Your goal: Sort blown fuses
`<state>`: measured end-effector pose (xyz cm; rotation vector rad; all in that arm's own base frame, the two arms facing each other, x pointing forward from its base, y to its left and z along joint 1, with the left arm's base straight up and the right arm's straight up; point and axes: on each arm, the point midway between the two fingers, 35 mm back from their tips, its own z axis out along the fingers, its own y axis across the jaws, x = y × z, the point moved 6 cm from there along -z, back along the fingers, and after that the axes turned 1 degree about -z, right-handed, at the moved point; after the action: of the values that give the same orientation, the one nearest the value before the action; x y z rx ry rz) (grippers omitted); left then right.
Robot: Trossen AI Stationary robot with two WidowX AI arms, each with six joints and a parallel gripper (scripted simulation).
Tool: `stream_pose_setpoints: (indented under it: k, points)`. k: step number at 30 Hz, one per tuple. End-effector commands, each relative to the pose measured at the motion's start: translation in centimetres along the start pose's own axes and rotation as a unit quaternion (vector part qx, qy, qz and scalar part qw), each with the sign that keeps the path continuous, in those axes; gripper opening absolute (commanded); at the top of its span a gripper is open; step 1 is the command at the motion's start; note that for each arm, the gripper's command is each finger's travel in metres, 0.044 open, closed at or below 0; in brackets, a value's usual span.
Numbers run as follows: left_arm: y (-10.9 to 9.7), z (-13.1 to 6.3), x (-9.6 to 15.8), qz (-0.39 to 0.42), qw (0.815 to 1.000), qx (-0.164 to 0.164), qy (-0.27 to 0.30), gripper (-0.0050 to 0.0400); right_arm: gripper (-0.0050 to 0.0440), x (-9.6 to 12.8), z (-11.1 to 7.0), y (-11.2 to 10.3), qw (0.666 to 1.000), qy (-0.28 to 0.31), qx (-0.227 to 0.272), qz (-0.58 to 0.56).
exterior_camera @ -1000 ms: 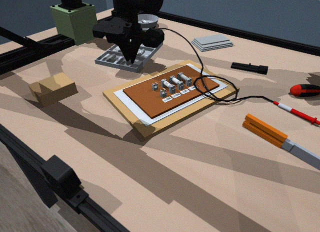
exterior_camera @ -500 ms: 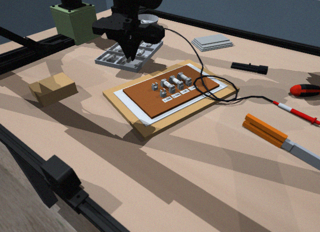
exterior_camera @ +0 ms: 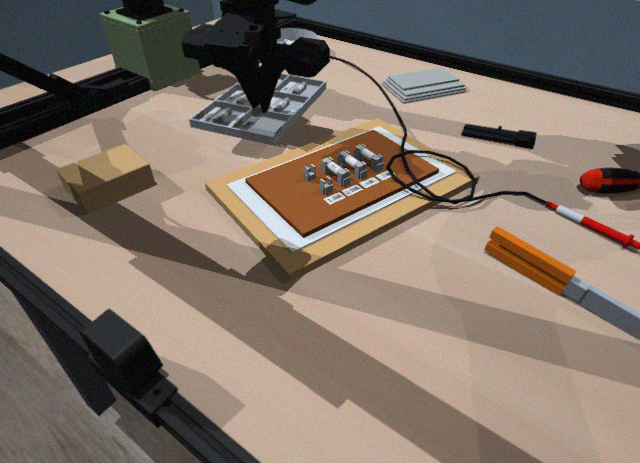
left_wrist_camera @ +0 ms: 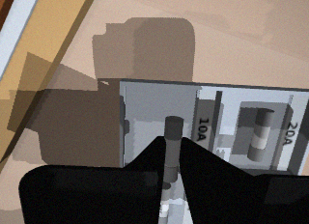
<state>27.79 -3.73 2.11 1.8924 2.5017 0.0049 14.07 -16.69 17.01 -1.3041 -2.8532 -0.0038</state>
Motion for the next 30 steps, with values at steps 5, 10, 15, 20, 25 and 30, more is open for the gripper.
stream_pose_setpoints:
  k: [5, 10, 15, 20, 25, 30]
  points:
    - [0.5, -1.4, -0.3, 0.001, 1.0, -0.014, -0.007, -0.005, 0.04, -0.3, -0.6, -0.1, 1.0, -0.012, 0.0, -0.001]
    - [0.5, -2.0, -0.3, 0.001, 1.0, -0.014, -0.007, -0.005, 0.04, -0.3, -0.6, -0.1, 1.0, -0.012, 0.0, -0.001]
    - [0.5, -2.5, -0.3, 0.001, 1.0, -0.015, -0.007, -0.005, 0.04, -0.3, -0.6, -0.1, 1.0, -0.012, 0.0, -0.001]
    - [0.4, -2.8, -0.3, 0.001, 1.0, -0.015, -0.007, -0.005, 0.04, -0.3, -0.6, -0.1, 1.0, -0.012, 0.0, -0.001]
    - [0.4, -3.3, -0.3, 0.001, 1.0, -0.015, -0.007, -0.005, 0.04, -0.3, -0.6, -0.1, 1.0, -0.012, 0.0, -0.001]
    - [0.4, -3.8, -0.3, 0.001, 1.0, -0.015, -0.007, -0.005, 0.04, -0.3, -0.6, -0.1, 1.0, -0.012, 0.0, -0.001]
